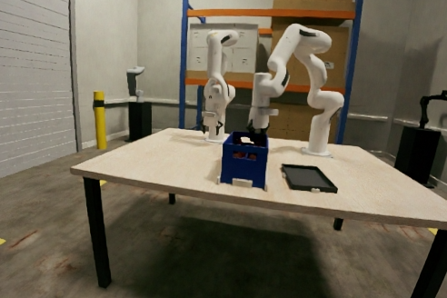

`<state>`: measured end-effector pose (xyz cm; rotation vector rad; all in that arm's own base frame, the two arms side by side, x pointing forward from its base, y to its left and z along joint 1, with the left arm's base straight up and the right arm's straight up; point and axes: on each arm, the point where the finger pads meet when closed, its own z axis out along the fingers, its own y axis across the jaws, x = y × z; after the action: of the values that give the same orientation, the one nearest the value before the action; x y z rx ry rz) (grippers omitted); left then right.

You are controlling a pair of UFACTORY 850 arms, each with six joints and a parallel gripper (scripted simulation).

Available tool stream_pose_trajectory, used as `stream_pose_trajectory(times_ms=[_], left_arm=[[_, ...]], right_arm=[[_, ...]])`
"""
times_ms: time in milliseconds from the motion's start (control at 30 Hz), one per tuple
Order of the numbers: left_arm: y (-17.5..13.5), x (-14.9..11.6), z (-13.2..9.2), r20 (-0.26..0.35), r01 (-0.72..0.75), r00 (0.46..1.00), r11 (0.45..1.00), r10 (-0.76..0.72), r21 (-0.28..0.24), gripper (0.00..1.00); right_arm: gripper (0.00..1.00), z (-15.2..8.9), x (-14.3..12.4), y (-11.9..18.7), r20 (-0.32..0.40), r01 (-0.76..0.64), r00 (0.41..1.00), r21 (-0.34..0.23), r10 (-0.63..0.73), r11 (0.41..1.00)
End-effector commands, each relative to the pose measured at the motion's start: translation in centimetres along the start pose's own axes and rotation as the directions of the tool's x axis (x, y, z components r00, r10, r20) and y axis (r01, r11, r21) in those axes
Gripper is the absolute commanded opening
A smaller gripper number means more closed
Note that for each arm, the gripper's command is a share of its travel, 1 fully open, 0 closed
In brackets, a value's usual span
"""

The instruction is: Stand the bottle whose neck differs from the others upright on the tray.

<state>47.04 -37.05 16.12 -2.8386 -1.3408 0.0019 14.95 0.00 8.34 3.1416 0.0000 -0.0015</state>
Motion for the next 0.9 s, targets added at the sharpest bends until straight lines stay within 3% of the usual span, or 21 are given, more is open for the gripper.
stream_pose_trajectory(times_ms=[0,867], left_arm=[[0.1,0.0,-0.8,0.000,0.000,1.000,1.000,0.000,-0.003,0.66],[0.1,0.0,-7.6,0.000,0.000,1.000,1.000,0.000,-0.003,0.66]], right_arm=[[1.00,0.0,0.1,0.0,-0.001,0.000,1.000,0.000,0.000,1.000],[1.00,0.0,0.1,0.0,-0.001,0.000,1.000,0.000,0.000,1.000]])
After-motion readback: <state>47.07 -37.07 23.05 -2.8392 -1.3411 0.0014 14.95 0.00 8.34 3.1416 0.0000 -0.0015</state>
